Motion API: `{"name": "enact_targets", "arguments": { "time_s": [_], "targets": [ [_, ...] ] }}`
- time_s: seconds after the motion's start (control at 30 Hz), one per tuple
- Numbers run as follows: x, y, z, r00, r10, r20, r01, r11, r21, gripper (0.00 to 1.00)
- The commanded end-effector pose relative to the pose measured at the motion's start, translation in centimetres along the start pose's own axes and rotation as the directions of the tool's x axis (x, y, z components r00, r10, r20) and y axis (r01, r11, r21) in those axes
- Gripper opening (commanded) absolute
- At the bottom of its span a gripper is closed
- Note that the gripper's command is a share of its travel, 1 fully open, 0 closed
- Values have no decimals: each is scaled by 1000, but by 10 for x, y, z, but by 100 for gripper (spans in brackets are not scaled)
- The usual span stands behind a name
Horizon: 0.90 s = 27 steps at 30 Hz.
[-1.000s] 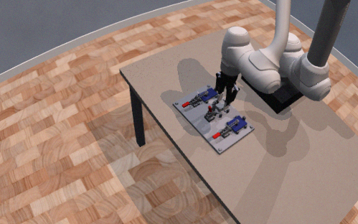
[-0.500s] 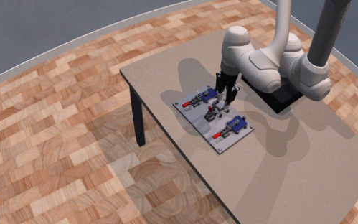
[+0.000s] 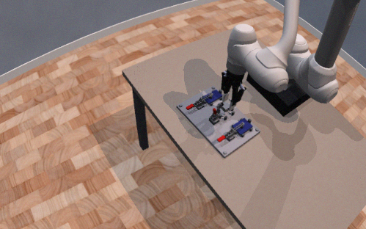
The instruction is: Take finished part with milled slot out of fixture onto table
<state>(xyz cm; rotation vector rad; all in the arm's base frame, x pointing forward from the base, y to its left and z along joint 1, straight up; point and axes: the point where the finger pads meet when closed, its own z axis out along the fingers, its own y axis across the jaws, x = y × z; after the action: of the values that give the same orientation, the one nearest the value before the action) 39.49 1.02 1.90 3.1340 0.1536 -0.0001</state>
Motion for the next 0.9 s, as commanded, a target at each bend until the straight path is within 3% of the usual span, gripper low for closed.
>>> {"name": "enact_targets", "arguments": {
  "time_s": [0.0, 0.37, 0.87],
  "targets": [
    [-2, 0, -7, 1000, 0, 0, 0, 1000, 0, 0],
    [-5, 0, -21, 1000, 0, 0, 0, 1000, 0, 0],
    [-5, 0, -22, 1000, 0, 0, 0, 1000, 0, 0]
  ]
}}
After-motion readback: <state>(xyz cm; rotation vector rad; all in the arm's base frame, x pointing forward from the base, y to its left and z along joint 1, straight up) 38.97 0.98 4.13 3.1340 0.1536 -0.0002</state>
